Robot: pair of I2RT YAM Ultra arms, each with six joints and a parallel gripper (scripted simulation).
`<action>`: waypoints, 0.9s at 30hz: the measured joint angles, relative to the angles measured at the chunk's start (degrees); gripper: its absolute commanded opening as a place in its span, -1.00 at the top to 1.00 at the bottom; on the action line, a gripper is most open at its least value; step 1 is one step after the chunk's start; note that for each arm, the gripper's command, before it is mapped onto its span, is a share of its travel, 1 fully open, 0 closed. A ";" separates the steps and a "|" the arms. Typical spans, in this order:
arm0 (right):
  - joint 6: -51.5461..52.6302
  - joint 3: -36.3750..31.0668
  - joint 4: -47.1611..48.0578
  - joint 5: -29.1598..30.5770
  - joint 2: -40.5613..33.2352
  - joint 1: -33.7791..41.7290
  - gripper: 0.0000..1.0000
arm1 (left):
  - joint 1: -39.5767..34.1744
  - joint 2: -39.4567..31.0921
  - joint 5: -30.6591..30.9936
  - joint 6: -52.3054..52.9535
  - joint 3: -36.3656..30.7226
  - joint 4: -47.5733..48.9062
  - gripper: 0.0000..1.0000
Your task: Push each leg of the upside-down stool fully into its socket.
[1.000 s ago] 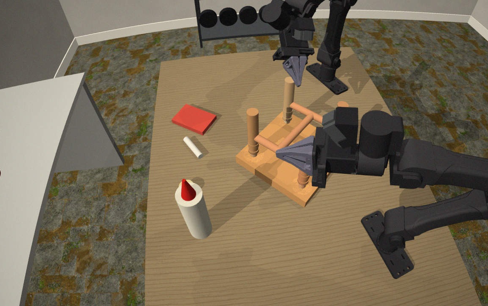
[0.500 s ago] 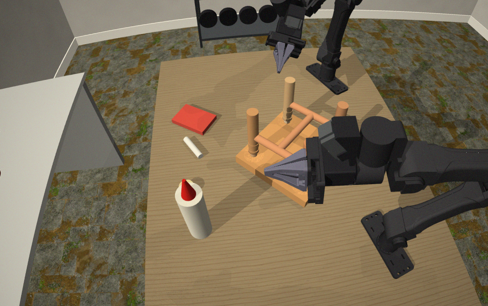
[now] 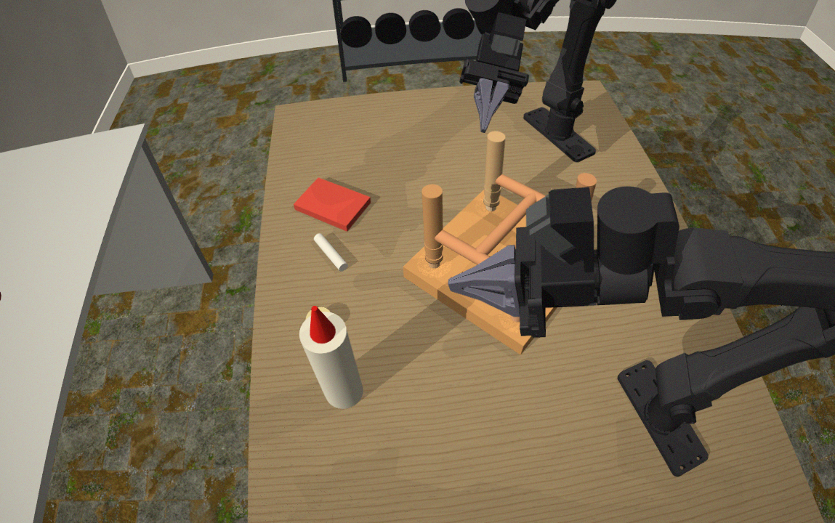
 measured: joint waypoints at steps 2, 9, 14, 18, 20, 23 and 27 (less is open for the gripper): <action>1.36 1.53 -2.25 1.27 0.92 1.75 1.00 | -1.55 1.11 -0.02 -0.07 1.79 -3.10 1.00; 6.71 7.37 -11.26 6.03 4.02 8.28 1.00 | -7.17 5.20 -0.09 -0.28 8.37 -15.56 1.00; 11.13 13.46 -18.99 10.47 7.37 14.03 1.00 | -12.63 9.57 -0.09 -0.59 15.02 -26.40 1.00; 14.97 18.62 -25.68 14.03 10.27 19.67 1.00 | -17.46 13.42 -0.15 -0.79 20.92 -35.74 1.00; 16.94 21.11 -29.09 15.87 11.69 22.38 1.00 | -19.89 15.41 -0.17 -0.94 23.93 -40.59 1.00; 19.76 24.70 -34.23 18.47 13.79 26.25 1.00 | -23.39 18.32 -0.13 -1.16 28.30 -47.58 1.00; 22.64 28.59 -39.87 20.98 15.80 28.94 1.00 | -25.97 20.96 -0.31 -1.57 32.13 -55.10 1.00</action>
